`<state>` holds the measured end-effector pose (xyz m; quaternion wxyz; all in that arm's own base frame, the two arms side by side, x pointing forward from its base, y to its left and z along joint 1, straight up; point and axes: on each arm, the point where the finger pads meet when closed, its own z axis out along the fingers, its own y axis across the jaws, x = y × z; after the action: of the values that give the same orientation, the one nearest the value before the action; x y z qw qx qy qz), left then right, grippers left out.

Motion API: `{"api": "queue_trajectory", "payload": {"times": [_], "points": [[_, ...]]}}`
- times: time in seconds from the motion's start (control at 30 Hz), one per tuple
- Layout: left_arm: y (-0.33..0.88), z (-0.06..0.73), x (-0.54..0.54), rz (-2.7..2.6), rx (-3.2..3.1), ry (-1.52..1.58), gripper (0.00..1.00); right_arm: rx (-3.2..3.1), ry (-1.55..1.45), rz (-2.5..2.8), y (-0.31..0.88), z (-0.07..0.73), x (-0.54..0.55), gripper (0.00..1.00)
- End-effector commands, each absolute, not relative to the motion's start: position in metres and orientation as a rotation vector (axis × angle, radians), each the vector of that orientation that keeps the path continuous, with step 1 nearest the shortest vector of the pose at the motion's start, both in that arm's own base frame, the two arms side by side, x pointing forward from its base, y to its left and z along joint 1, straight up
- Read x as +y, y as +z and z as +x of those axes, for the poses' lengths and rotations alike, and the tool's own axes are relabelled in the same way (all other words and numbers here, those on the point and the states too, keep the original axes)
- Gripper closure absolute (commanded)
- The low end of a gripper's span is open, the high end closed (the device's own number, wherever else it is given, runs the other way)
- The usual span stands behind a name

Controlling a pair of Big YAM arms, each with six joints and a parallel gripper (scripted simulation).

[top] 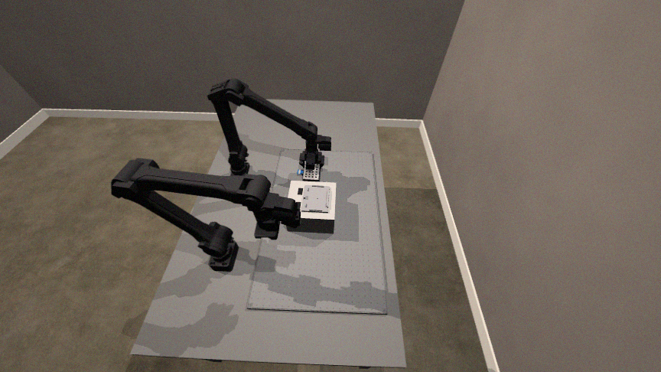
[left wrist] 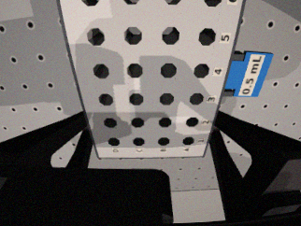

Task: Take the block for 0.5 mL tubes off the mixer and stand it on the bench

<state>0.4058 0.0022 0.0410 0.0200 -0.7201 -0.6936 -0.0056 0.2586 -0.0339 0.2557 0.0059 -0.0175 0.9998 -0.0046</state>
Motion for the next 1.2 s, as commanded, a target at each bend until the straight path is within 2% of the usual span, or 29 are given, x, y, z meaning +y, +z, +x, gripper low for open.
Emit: {"api": "queue_trajectory", "payload": {"times": [0.0, 0.37, 1.17], "points": [[0.047, 0.419, -0.002, -2.269, -2.161, -0.052, 1.00, 3.115, -0.013, -0.068, 0.262, 0.264, -0.035, 1.00], [0.058, 0.409, 0.000, -2.248, -2.177, -0.036, 1.00, 3.089, -0.019, -0.067, 0.273, 0.270, -0.036, 1.00], [0.076, 0.442, 0.003, -2.287, -2.195, -0.120, 1.00, 3.077, -0.021, -0.066, 0.278, 0.272, -0.036, 1.00]]}}
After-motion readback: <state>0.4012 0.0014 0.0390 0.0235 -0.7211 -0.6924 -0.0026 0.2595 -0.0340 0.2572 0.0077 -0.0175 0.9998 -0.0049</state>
